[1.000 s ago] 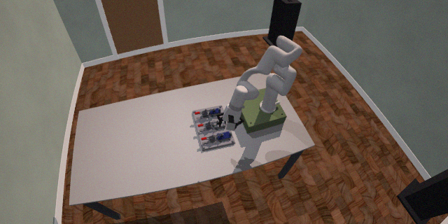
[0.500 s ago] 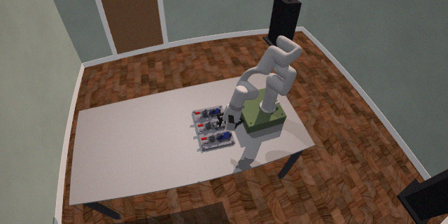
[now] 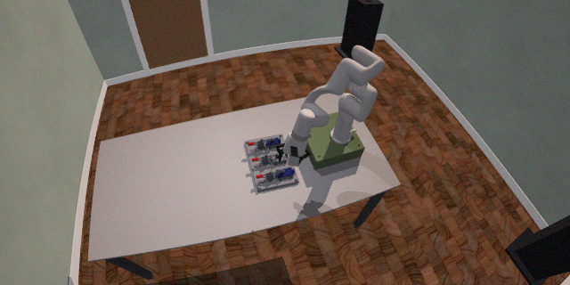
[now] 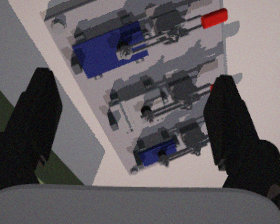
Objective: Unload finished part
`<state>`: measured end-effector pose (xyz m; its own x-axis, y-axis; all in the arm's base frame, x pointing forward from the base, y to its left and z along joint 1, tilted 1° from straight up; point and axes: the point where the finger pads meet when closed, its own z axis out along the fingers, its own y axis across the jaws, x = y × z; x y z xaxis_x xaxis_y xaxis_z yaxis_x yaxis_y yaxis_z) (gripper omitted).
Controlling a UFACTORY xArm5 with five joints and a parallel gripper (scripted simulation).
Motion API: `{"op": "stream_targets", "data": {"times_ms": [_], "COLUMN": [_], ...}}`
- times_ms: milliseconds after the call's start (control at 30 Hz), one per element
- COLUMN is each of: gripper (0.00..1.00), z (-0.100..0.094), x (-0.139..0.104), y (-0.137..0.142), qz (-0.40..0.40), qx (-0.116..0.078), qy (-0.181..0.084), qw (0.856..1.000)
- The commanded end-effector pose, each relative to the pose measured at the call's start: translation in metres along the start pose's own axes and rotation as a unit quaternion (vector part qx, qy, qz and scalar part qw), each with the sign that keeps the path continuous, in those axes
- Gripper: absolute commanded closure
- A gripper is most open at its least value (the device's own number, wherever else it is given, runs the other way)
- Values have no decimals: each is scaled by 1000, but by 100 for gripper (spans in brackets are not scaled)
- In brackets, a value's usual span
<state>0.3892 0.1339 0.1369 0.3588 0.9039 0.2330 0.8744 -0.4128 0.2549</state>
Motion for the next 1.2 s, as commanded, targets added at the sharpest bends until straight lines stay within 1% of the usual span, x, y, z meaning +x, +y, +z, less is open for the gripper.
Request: {"op": "stream_targets", "data": {"times_ms": [0,1000,1067,1167], "gripper": [0,0,0,0], "z": [-1,-1,-1,0], "x": [1,1,-3,-20], "y": [1,1,3,14], "qz": [0,1,16,92], "qx": [-1,-1,1,10], "qy": [1,1,-3,-24], "qw": [1000,1000,1000,995]}}
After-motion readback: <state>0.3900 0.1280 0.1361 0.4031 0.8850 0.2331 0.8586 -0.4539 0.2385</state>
